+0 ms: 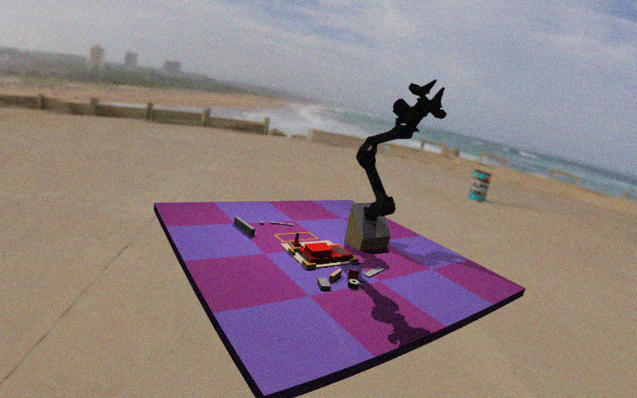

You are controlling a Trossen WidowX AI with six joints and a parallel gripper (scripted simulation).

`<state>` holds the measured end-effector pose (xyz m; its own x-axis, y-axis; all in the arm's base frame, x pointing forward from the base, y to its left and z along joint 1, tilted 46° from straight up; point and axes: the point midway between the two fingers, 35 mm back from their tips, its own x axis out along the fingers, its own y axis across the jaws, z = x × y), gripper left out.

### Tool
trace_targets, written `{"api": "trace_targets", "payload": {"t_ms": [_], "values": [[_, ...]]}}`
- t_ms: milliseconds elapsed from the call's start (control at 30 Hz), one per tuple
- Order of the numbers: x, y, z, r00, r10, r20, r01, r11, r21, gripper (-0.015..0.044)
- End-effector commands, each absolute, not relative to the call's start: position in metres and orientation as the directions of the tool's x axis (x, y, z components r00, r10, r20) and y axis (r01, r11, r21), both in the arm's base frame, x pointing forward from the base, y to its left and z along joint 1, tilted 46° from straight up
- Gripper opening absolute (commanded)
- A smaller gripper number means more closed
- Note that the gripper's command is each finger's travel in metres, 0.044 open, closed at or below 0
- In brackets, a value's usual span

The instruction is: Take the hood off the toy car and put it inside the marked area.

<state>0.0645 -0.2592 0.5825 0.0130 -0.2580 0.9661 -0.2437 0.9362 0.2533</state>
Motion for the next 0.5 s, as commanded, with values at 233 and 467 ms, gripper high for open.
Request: {"api": "trace_targets", "payload": {"t_ms": [233, 467], "values": [[0.007, -0.174, 0.618, -0.112, -0.017, 0.994, -0.225, 0.974, -0.009, 0.0430], [-0.025, -0.067, 0.632, -0.157, 0.279, 0.947, -0.197, 0.931, -0.307, 0.0440]]}}
